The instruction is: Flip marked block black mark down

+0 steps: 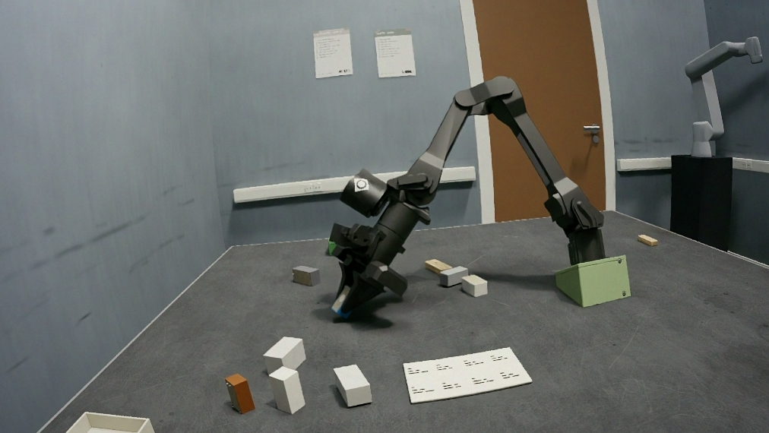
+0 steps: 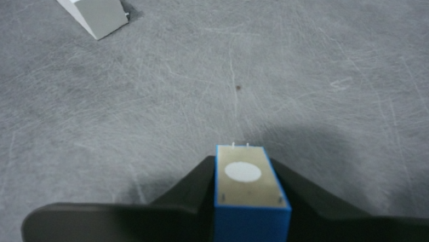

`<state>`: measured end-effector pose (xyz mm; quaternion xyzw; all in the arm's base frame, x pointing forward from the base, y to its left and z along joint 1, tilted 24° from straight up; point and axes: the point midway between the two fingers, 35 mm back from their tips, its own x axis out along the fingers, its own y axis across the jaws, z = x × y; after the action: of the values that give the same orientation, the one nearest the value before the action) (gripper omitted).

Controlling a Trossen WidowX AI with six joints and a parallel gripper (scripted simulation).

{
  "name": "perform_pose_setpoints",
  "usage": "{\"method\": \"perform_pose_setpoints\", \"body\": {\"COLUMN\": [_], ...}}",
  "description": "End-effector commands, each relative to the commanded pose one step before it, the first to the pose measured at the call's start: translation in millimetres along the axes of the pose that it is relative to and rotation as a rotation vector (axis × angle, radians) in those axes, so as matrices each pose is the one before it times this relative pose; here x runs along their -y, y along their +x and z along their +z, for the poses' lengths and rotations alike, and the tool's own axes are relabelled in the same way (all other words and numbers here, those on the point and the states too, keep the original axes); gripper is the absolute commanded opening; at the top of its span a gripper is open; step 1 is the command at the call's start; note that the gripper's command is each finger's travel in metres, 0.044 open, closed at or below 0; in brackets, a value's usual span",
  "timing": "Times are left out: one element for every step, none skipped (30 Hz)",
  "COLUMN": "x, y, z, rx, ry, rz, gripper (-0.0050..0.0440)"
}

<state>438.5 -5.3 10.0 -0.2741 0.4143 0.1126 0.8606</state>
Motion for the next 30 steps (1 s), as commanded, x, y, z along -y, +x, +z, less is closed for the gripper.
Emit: {"method": "perform_pose_setpoints", "body": {"x": [0.70, -0.11, -0.05, 0.00, 0.00, 0.34, -0.13, -0.16, -0.09, 0.02, 0.10, 0.07, 0.01, -0.04, -0.06, -0.06, -0.03, -0.02, -0.01, -0.01, 0.00, 0.00, 0.02, 0.01, 0.00, 0.00, 0.00, 0.00, 0.00, 0.00], "y": [1.49, 0.30, 0.27, 0.00, 0.00, 0.16, 0.24, 0.23, 0.20, 0.15, 0.11, 0.09, 0.07, 0.06, 0.05, 0.04, 0.02, 0.01, 0.01, 0.00, 0.00, 0.00, 0.00, 0.00, 0.00, 0.00, 0.00, 0.00, 0.00, 0.00], "z": [-1.47, -0.39, -0.30, 0.00, 0.00, 0.75, -0.46, -0.56, -0.46, -0.21, 0.05, 0.13, 0.10, 0.03, -0.03, -0.08, -0.09, -0.07, -0.04, -0.02, 0.00, 0.00, 0.02, 0.01, 0.00, 0.00, 0.00, 0.00, 0.00, 0.00], "rx": [0.00275, -0.00029, -0.00016, 0.00000, 0.00000, 0.00172, -0.00044, -0.00070, -0.00064, -0.00017, 0.00033, 0.00047, 0.00035, 0.00016, -0.00005, -0.00026, -0.00027, -0.00024, -0.00014, -0.00006, 0.00000, 0.00000, 0.00002, 0.00002, 0.00000, 0.00000, 0.00000, 0.00000, 0.00000, 0.00000], "ry": [-0.0011, 0.0000, 0.0000, 0.0000, 0.0000, 0.0002, -0.0002, 0.0000, 0.0001, 0.0001, 0.0000, 0.0000, -0.0001, -0.0001, 0.0000, 0.0000, 0.0000, 0.0001, 0.0000, 0.0000, 0.0000, 0.0000, 0.0000, 0.0000, 0.0000, 0.0000, 0.0000, 0.0000, 0.0000, 0.0000], "rz": [-0.00062, 0.00018, 0.00004, 0.00000, 0.00000, -0.00128, 0.00044, 0.00050, 0.00020, -0.00009, -0.00024, -0.00019, -0.00006, 0.00002, 0.00009, 0.00014, 0.00010, 0.00005, 0.00005, 0.00004, 0.00000, 0.00000, -0.00002, -0.00001, 0.00000, 0.00000, 0.00000, 0.00000, 0.00000, 0.00000], "gripper": [-0.0050, -0.0050, -0.0050, -0.0050, -0.0050, -0.0050, -0.0050, -0.0050, -0.0050, -0.0050, -0.0050, -0.0050, -0.0050, -0.0050, -0.0050, -0.0050, -0.0050, -0.0050, -0.0050, -0.0050, -0.0050, -0.0050, -0.0050, -0.0050, -0.0050, -0.0050, -0.0050, -0.0050, -0.0050, -0.0050]}}
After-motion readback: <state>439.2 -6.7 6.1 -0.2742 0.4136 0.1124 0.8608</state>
